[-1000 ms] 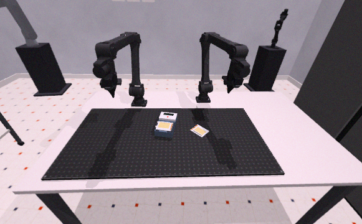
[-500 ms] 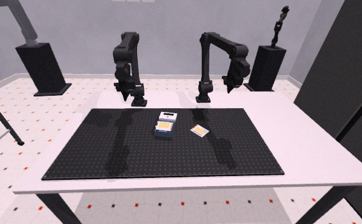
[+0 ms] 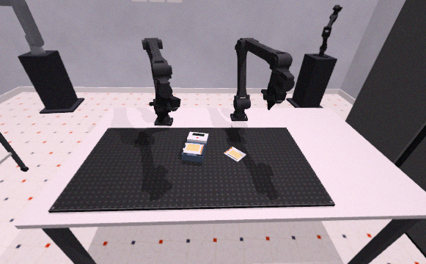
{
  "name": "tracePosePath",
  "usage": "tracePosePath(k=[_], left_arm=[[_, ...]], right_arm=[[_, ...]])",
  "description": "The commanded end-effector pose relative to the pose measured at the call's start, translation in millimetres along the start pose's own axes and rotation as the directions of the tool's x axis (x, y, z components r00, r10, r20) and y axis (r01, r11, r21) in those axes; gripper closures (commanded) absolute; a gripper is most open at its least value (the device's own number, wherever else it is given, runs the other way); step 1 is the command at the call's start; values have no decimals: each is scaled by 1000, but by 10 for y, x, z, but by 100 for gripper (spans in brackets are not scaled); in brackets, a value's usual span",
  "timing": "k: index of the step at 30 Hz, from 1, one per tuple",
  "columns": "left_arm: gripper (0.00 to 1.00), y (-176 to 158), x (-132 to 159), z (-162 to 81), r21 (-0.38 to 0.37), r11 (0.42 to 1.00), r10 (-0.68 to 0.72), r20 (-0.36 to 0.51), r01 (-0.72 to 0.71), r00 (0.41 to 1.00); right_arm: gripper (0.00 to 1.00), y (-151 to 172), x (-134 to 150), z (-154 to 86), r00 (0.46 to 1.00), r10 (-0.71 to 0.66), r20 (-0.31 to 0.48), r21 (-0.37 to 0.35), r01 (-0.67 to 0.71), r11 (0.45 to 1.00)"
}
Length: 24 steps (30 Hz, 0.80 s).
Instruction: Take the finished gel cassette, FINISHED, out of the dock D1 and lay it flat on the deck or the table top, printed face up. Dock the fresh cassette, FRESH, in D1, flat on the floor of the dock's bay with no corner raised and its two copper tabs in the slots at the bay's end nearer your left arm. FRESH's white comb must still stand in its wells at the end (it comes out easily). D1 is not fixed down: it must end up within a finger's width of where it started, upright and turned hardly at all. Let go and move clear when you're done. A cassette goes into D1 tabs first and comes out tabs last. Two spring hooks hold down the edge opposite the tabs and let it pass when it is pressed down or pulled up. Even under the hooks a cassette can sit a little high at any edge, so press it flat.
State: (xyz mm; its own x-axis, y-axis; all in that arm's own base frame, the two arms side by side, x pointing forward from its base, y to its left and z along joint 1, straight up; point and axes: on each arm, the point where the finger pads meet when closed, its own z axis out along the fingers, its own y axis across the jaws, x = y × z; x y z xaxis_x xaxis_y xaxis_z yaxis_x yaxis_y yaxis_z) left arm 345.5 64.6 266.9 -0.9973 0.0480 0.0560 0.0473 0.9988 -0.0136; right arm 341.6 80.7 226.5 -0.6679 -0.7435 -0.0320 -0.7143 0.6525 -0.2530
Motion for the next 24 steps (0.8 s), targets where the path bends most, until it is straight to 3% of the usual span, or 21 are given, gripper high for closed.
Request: tracePosePath(k=[1,12,16,20,24], left_arm=[[100,25,-56,-262,-13,1000,-11,56,11,998],[100,25,-56,-262,-13,1000,-11,56,11,998],[100,25,-56,-262,-13,1000,-11,56,11,998],[100,25,-56,-262,-13,1000,-11,56,11,998],[100,25,-56,-262,-13,1000,-11,56,11,998]], right_arm=[[100,166,-67,9,998,-59,25,13,59,998],[100,584,-207,101,965,-255,65,79,249,965],[100,776,-245,139,929,-361,85,120,350,929],[100,969,-284,177,929,-361,85,120,350,929],[100,1164,-306,213,885,-454,101,160,436,885]])
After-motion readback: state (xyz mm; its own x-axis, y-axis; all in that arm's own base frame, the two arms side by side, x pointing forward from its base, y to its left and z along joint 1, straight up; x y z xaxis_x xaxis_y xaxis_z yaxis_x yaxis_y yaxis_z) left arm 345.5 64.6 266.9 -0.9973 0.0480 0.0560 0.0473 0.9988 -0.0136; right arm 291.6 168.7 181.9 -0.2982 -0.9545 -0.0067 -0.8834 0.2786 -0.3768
